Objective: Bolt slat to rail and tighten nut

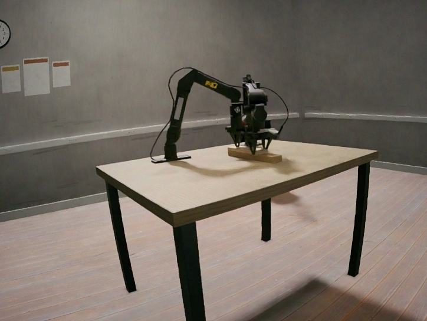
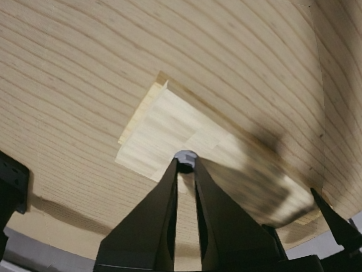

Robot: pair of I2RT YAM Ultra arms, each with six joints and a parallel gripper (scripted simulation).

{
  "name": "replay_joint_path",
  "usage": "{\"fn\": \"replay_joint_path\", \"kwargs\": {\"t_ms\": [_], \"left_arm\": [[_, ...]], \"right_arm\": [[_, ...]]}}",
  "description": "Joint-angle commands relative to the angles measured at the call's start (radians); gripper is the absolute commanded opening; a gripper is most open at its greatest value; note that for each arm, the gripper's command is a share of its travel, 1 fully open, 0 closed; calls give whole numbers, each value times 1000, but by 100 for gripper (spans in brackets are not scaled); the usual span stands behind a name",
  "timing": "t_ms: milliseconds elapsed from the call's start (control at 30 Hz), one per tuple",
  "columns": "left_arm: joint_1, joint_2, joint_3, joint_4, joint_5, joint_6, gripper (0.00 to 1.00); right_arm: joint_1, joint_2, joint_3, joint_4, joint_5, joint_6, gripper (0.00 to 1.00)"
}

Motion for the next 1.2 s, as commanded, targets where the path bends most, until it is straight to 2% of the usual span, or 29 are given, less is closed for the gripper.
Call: {"fn": "replay_joint_path", "kwargs": {"t_ms": [0, 633, 900, 967, 1167], "left_arm": [[0, -10, 5, 1, 0, 0, 72], [0, -10, 5, 1, 0, 0, 72], [0, -10, 5, 1, 0, 0, 72], [0, -10, 5, 1, 0, 0, 72], [0, -10, 5, 1, 0, 0, 72]], "right_arm": [[0, -6, 4, 1, 0, 0, 11], [0, -6, 4, 1, 0, 6, 11], [-4, -6, 4, 1, -6, 283, 11], [-4, -6, 4, 1, -6, 283, 11], [-5, -7, 3, 2, -9, 517, 11]]}}
